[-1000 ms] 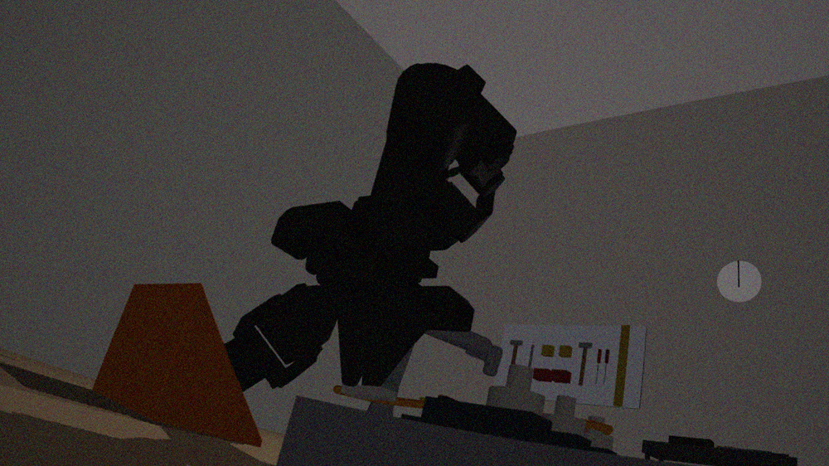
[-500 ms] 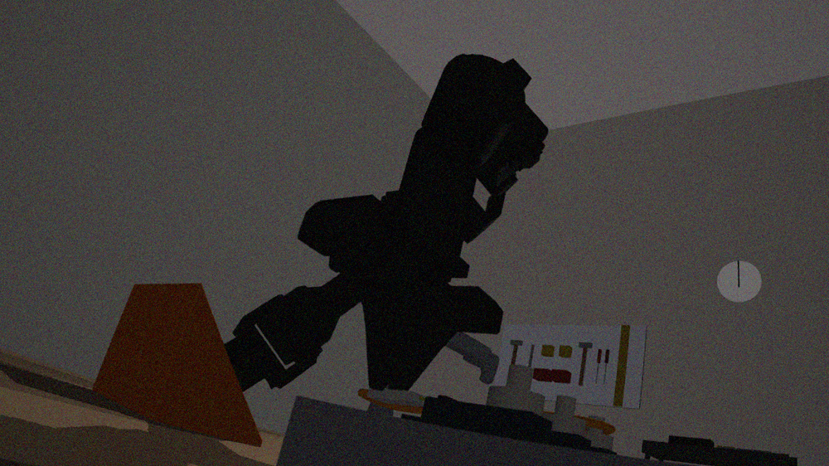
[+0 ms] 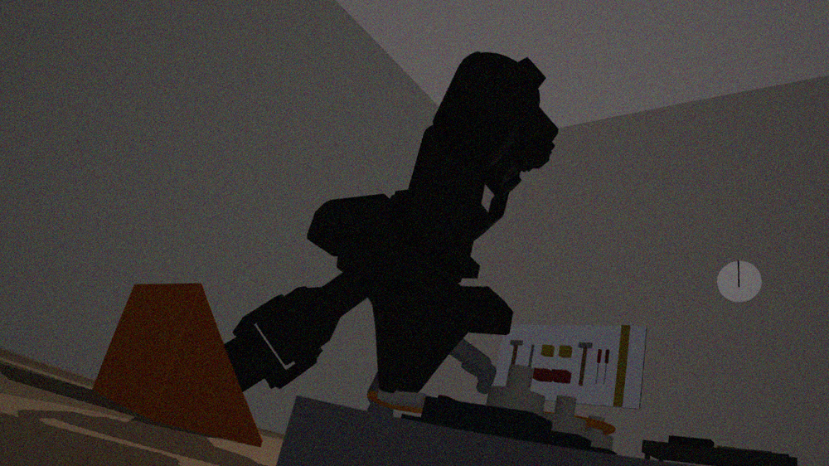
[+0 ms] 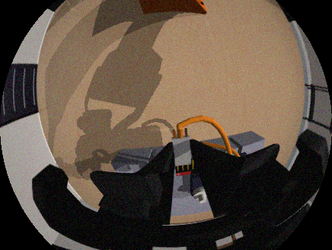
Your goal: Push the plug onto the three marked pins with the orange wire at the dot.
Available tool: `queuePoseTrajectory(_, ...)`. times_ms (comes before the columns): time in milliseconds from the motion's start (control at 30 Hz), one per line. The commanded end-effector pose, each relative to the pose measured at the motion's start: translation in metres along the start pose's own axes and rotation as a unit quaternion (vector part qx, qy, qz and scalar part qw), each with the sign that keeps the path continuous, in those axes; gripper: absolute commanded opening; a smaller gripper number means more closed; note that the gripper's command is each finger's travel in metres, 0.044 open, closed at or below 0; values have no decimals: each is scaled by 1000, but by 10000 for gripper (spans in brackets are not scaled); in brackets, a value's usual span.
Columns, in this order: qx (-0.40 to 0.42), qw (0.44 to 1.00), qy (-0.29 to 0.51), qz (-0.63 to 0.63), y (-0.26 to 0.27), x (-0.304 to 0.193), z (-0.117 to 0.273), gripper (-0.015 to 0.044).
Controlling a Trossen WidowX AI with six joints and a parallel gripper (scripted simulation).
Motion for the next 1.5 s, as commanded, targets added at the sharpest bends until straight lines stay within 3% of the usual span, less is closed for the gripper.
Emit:
queuePoseTrajectory(0, -1, 1000, 2, -2, -1, -4, 1, 0)
queuePoseTrajectory(567, -1, 1000, 2, -1, -3, -15, 2, 0)
queuePoseTrajectory(867, -1, 1000, 2, -1, -2, -14, 1, 236)
queuePoseTrajectory(1133, 0, 1000, 2, -2, -1, -13, 59, 440)
queuePoseTrajectory(1467, 0, 1000, 2, -2, -1, -13, 59, 440)
Point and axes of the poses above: the point midway between the two fingers, 35 mm back from their tips, its own z axis back along the fingers, its own y axis across the jaws, x = y × z, the point moved 1 cm from there along z, back along the fingers, and after that the axes turned 9 degrees about -z, right-handed, at the moved point
